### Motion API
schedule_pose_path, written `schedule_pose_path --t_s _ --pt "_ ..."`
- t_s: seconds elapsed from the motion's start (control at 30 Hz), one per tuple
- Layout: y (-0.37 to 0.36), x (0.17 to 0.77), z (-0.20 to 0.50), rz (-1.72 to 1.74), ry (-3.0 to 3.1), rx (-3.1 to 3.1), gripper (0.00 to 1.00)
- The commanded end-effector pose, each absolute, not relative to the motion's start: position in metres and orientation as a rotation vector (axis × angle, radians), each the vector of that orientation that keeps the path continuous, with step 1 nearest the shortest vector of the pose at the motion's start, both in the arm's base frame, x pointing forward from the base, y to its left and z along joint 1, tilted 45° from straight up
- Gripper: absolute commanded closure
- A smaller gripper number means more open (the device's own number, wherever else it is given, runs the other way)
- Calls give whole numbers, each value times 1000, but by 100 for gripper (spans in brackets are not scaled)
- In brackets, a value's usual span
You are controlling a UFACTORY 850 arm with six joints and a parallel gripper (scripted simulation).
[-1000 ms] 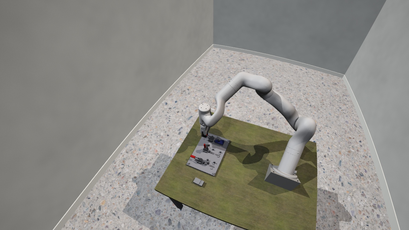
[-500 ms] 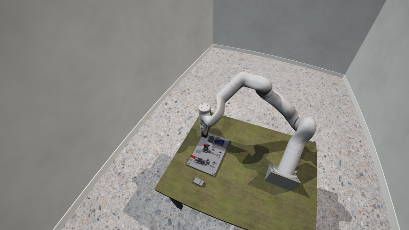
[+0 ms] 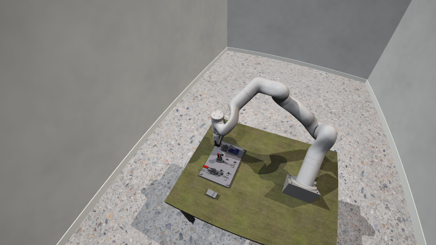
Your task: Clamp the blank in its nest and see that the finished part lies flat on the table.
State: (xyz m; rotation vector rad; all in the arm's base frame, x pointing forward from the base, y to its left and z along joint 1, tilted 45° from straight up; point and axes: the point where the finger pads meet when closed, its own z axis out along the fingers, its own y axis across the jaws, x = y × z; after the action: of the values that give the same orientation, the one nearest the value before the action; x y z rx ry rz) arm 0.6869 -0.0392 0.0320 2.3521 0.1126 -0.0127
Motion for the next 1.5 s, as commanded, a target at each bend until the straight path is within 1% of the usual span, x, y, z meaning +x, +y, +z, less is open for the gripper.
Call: schedule_pose_path --t_s 0.0,0.23,0.27,1.23,1.47 --pt "-39 688 32 -10 113 2354 100" --pt "-39 688 32 -10 113 2354 100" --pt "-39 688 32 -10 113 2354 53" --pt "-39 688 32 -10 113 2354 53" --pt "-22 688 49 -10 113 2354 53"
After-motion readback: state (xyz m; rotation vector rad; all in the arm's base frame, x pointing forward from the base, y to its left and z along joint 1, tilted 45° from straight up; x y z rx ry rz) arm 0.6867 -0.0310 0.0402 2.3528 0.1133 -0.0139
